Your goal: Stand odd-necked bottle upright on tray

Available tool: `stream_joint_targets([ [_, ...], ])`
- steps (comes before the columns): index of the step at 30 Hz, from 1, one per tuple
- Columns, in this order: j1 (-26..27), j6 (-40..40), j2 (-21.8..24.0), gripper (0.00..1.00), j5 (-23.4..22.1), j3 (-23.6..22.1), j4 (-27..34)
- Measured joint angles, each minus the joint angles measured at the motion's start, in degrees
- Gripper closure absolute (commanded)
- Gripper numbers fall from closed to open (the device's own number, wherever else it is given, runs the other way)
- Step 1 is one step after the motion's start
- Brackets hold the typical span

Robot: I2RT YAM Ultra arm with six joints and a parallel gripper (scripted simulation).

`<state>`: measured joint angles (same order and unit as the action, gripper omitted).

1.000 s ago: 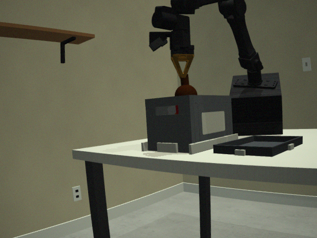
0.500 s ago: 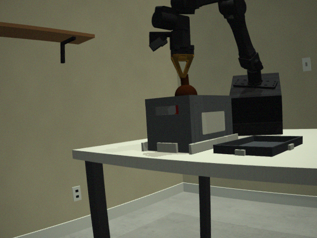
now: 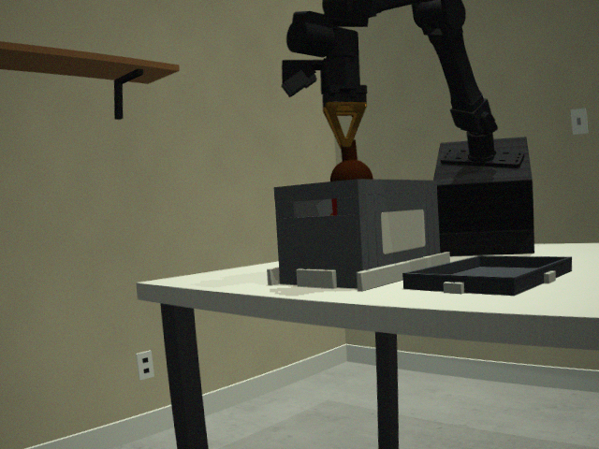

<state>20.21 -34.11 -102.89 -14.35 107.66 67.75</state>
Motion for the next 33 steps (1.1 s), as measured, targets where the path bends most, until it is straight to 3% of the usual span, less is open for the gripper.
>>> stream_joint_targets([
  [16,0.02,0.15,-0.02,1.0,-0.09,0.04,0.42],
  [33,0.9,0.76,0.0,1.0,-0.48,3.91,3.54],
])
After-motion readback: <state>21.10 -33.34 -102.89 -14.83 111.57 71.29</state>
